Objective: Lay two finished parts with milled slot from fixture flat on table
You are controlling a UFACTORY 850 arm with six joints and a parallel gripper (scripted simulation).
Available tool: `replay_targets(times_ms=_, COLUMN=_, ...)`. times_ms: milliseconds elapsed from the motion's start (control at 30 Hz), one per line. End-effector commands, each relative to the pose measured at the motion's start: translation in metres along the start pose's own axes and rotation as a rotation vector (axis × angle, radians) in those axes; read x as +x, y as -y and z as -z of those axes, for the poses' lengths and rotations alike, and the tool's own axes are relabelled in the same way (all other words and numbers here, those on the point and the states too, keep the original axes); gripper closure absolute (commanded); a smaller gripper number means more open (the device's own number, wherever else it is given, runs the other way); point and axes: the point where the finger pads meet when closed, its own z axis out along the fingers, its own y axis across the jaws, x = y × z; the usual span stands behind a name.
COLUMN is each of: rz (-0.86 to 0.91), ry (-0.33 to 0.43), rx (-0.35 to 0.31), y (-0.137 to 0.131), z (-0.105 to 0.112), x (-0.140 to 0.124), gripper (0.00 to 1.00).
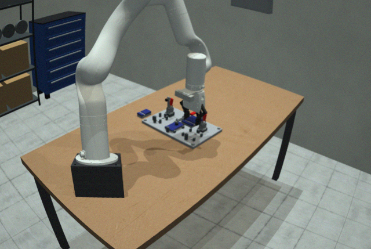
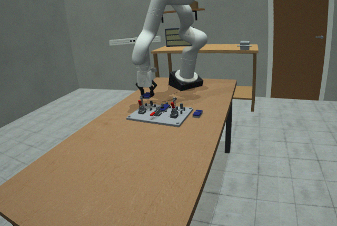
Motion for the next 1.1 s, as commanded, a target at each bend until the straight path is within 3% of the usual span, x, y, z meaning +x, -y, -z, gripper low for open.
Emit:
replay_targets(times_ms=0, rz=0.000, ry=0.002, rx=0.001, y=0.000, z=0.001, x=-0.001, gripper=1.00)
replay_targets(times_ms=633, rz=0.000, ry=0.002, rx=0.001, y=0.010, z=0.001, x=-0.001, gripper=1.00)
replay_targets(times_ms=1067, rz=0.000, ry=0.002, rx=0.001, y=0.033, z=0.001, x=-0.001, gripper=1.00)
